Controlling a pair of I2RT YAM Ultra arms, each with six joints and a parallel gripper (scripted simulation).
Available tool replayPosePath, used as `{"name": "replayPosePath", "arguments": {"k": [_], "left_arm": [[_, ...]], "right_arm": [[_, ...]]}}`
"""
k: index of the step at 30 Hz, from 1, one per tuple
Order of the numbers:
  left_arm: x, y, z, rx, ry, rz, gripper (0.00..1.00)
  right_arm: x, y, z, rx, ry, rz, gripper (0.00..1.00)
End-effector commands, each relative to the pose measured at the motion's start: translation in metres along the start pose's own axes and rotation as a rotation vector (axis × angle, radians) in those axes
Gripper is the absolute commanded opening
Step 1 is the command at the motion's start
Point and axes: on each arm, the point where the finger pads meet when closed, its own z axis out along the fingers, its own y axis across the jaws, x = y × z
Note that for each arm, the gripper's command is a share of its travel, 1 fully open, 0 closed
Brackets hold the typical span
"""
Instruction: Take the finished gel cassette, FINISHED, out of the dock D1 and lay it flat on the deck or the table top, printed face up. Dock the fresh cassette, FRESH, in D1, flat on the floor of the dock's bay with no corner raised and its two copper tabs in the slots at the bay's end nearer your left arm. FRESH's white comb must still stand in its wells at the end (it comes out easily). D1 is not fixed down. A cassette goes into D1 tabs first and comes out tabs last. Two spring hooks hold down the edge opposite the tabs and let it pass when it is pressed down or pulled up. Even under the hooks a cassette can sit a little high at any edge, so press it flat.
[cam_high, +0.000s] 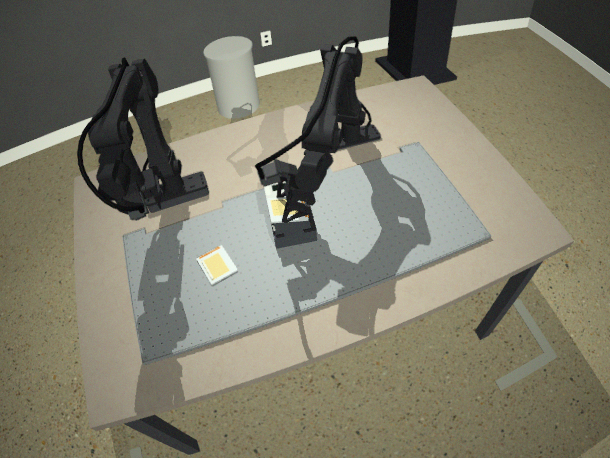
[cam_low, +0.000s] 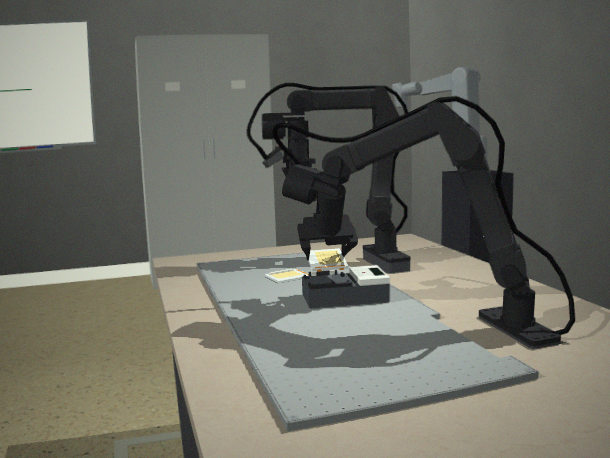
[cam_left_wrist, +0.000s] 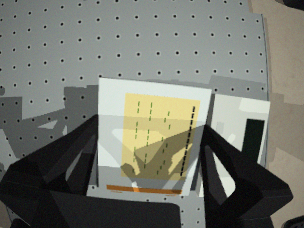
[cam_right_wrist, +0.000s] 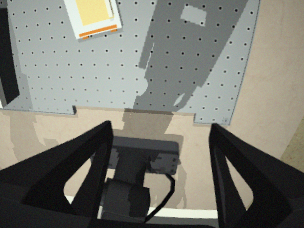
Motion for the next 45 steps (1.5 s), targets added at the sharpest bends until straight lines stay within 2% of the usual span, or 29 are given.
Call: {"name": "replayPosePath", "arguments": {"k": [1, 4, 6, 10, 45], "left_arm": [[-0.0147, 0.0032, -0.0109, -0.024, 0.024, 0.028, 0.00], [-0.0173, 0.0019, -0.0137, -0.018, 0.124, 0.023, 0.00], [-0.0173, 0.0019, -0.0137, -0.018, 0.124, 0.023, 0.00], [-0.0195, 0.0008, -0.0160, -0.010, 0.248, 0.016, 0.00], [-0.0195, 0.0008, -0.0160, -0.010, 0.248, 0.016, 0.00]], "right_arm": [[-0.0040, -0.0002, -0.0071, -0.017, -0.001, 0.023, 1.00], [-0.0040, -0.0002, -0.0071, -0.017, -0.001, 0.023, 1.00], [-0.0040, -0.0002, -0.0071, -0.017, -0.001, 0.023, 1.00], [-0.0040, -0.0002, -0.0071, -0.017, -0.001, 0.023, 1.00], [-0.0040, -0.0002, -0.0071, -0.017, -0.001, 0.023, 1.00]]}}
